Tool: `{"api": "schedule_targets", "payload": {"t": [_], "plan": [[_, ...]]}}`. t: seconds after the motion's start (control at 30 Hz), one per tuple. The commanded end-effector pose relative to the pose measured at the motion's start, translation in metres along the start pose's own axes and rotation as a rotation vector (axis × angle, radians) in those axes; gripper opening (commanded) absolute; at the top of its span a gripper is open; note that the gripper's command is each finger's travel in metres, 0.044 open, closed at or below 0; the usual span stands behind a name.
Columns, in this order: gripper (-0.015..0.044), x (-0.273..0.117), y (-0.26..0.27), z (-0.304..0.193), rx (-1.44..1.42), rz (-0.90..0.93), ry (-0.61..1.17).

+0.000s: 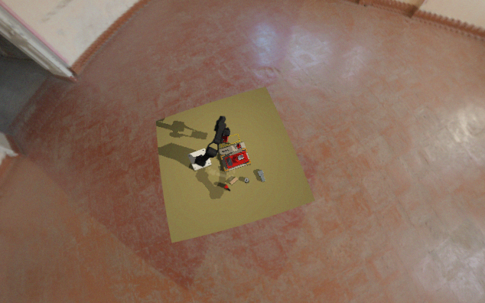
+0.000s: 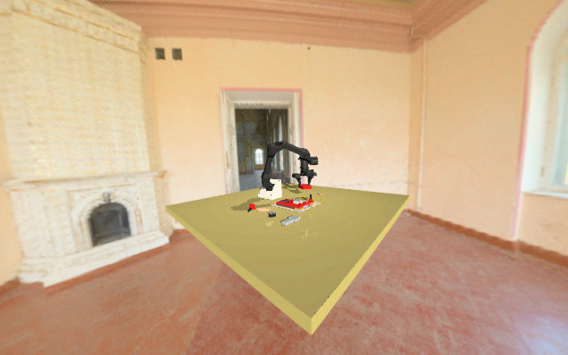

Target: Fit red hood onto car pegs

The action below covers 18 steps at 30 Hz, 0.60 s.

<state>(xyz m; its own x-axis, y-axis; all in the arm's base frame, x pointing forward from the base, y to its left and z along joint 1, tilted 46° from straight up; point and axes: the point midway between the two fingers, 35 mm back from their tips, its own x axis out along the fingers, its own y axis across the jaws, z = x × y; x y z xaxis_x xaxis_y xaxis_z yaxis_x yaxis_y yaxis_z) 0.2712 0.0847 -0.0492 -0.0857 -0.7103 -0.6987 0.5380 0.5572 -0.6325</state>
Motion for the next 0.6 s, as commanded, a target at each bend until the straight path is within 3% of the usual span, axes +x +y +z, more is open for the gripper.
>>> {"api": "schedule_targets", "payload": {"t": [0.0, 0.57], "plan": [[0.0000, 0.0000, 0.0002, -0.0002, 0.071, 0.000, 0.000], [0.0000, -0.0009, 0.0004, -0.0001, 0.469, 0.003, -0.001]]}}
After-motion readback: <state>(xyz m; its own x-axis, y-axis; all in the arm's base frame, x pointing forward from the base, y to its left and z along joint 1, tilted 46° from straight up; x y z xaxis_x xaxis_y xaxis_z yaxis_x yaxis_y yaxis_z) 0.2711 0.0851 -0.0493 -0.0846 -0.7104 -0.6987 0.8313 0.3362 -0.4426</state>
